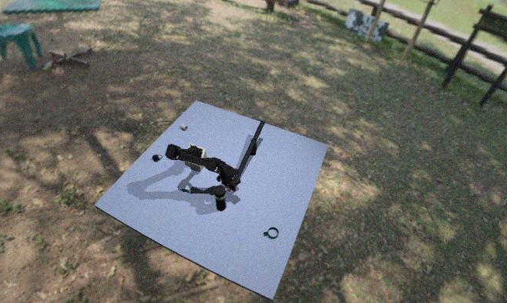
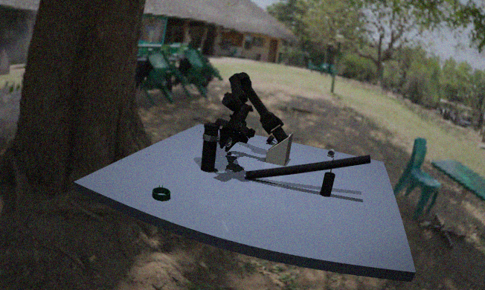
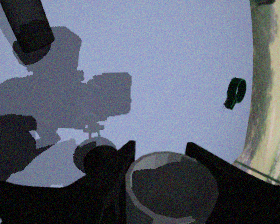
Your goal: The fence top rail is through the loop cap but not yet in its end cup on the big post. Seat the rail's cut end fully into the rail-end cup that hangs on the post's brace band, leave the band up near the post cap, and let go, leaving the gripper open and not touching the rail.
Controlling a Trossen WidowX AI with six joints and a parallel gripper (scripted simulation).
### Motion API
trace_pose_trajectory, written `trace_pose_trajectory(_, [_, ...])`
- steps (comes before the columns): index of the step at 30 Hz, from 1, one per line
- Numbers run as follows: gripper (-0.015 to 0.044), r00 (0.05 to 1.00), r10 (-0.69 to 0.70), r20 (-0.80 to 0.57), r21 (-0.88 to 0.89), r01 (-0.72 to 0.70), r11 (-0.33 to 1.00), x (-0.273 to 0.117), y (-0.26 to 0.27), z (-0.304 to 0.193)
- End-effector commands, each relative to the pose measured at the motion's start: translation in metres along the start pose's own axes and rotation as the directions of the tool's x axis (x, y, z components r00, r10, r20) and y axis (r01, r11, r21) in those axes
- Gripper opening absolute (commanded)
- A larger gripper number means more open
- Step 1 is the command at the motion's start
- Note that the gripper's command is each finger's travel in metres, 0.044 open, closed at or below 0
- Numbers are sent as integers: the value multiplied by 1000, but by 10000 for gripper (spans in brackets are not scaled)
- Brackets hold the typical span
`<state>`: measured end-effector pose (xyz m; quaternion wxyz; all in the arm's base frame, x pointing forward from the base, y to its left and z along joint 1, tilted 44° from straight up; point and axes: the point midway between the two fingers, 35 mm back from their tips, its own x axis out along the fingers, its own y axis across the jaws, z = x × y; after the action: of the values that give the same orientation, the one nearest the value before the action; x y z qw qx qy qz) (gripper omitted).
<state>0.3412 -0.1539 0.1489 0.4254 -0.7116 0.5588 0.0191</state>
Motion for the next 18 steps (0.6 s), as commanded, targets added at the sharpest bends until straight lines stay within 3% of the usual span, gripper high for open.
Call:
trace_pose_trajectory(1, [79,1000,4,-3,-6,-4,1000,0,1,0])
trace_pose_trajectory(5, [0,1000,4,8,-26,-4,1000,-1,3,-1])
trace_pose_trajectory(18, [0,999,7,48,-95,-2,995,-4,9,-1])
